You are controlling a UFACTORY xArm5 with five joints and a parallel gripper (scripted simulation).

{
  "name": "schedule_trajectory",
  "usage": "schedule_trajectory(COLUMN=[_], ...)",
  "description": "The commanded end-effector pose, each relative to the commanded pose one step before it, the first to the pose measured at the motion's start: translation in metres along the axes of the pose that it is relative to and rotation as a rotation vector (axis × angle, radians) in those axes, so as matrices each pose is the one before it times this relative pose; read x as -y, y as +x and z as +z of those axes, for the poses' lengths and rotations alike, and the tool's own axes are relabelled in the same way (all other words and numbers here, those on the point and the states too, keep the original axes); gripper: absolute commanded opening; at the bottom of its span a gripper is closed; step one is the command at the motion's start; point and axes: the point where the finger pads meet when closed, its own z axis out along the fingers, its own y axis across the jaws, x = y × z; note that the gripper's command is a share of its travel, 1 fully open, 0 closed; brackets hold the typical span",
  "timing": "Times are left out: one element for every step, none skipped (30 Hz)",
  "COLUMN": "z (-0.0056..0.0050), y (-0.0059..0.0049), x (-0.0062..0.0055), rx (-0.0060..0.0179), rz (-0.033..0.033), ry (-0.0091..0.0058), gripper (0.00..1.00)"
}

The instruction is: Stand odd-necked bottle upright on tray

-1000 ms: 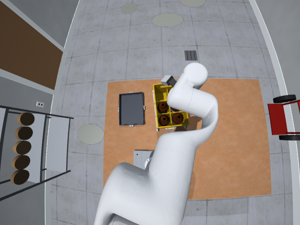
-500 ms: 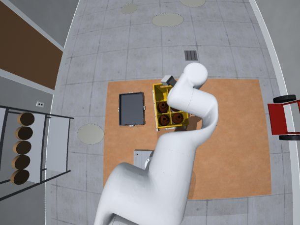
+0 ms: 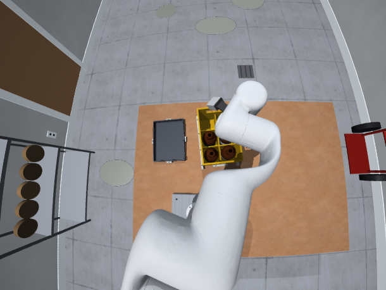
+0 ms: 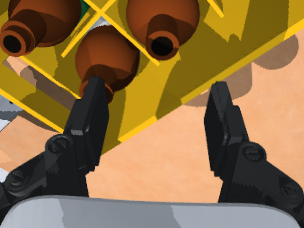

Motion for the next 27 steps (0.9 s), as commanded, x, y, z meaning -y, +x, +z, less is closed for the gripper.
schedule_trajectory(z=[-0.00153,0.00007,0.00011,0.00015,0.00021,0.00026,0.00033,0.00039,0.00046,0.00053,0.0006,0.00067,0.00074,0.00081,0.00088,0.00094,0.0,0.0,0.001,0.00105,0.00111,0.00115,0.0012,0.00124,0.00127,0.0013,0.00132], y=[0.00033,0.00001,0.00001,0.00001,0.00002,0.00002,0.00003,0.00003,0.00004,0.00004,0.00005,0.00005,0.00006,0.00006,0.00006,0.00007,0.0,0.0,0.00007,0.0,-0.00003,-0.00003,-0.00003,-0.00003,-0.00004,-0.00004,-0.00004], x=[-0.00089,0.0,0.0,0.0,0.0,0.0,0.0,0.0,0.0,0.0,0.00001,0.00001,0.00001,0.00001,0.00001,0.00002,0.0,0.0,0.00002,-0.00002,-0.00003,-0.00003,-0.00003,-0.00003,-0.00002,-0.00002,-0.00003], rx=[-0.00136,0.0,0.0,0.0,0.0,0.0,0.0,0.00001,0.00001,0.00001,0.00001,0.00001,0.00001,0.00001,0.00001,0.00001,0.0,0.0,0.00001,0.0,0.0,0.0,0.0,0.0,0.0,0.0,0.0], rz=[-0.00002,0.0,0.0,0.0,0.0,0.0,0.0,0.0,0.0,0.0,0.0,0.0,0.0,0.0,0.0,0.0,0.0,0.0,0.0,0.0,0.0,0.0,0.0,0.0,0.0,0.0,0.0], ry=[-0.00378,0.0,0.0,0.0,0.0,0.00001,0.00001,0.00001,0.00001,0.00001,0.00001,0.00002,0.00002,0.00002,0.00002,0.00002,0.0,0.0,0.00002,0.00001,0.0,0.0,0.0,0.0,0.0,0.0,0.0], gripper=[0.65,0.65,0.65,0.65,0.65,0.65,0.65,0.65,0.65,0.65,0.65,0.65,0.65,0.65,0.65,0.65,0.65,0.65,0.65,0.65,0.65,0.65,0.65,0.65,0.65,0.65,0.65])
